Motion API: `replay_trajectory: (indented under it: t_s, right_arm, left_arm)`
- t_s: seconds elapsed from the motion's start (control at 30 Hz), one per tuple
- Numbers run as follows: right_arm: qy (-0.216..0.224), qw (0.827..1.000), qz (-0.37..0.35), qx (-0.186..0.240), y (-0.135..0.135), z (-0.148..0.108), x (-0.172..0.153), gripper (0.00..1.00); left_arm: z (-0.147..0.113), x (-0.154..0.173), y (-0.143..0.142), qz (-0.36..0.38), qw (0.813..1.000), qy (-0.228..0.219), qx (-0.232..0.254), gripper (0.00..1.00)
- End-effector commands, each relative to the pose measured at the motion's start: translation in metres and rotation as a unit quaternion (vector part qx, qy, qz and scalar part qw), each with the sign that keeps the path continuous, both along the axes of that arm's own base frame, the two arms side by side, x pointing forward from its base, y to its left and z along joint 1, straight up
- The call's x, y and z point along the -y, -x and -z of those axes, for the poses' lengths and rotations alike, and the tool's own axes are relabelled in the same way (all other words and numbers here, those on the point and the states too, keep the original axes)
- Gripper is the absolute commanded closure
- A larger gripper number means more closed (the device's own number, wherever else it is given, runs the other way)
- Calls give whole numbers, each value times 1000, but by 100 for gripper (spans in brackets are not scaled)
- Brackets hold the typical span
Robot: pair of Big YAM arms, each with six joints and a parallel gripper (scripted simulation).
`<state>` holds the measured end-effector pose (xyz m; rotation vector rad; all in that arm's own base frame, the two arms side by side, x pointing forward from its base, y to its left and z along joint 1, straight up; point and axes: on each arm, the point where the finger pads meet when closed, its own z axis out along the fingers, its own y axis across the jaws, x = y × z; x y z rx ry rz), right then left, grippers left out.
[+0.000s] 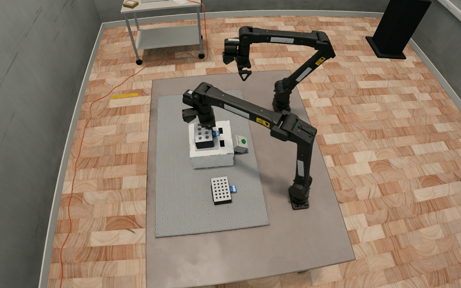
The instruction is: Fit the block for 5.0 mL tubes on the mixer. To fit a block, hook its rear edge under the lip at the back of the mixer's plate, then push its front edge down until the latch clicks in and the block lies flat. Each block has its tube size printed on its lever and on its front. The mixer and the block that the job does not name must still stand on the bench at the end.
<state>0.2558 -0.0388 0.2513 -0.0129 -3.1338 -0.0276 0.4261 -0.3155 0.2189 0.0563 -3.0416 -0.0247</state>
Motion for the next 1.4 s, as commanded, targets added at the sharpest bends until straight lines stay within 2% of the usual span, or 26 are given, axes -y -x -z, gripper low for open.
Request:
replay_trajectory:
  t_s: [0.0, 0.23, 0.73, 1.37]
  right_arm:
    - [4, 1000, 2, 16, -8, -18, 3, 0]
    - [2, 1000, 2, 2, -2, -7, 2, 0]
    - [0, 1000, 1, -11, 4, 2, 1, 0]
    - [4, 1000, 1, 13, -8, -16, 2, 0]
  left_arm:
    - [4, -9, 2, -10, 1000, -8, -9, 100]
    - [3, -7, -5, -11, 1000, 1, 3, 100]
    - [13, 4, 7, 3, 1000, -4, -3, 100]
    - [30, 5, 6, 3, 1000, -10, -13, 100]
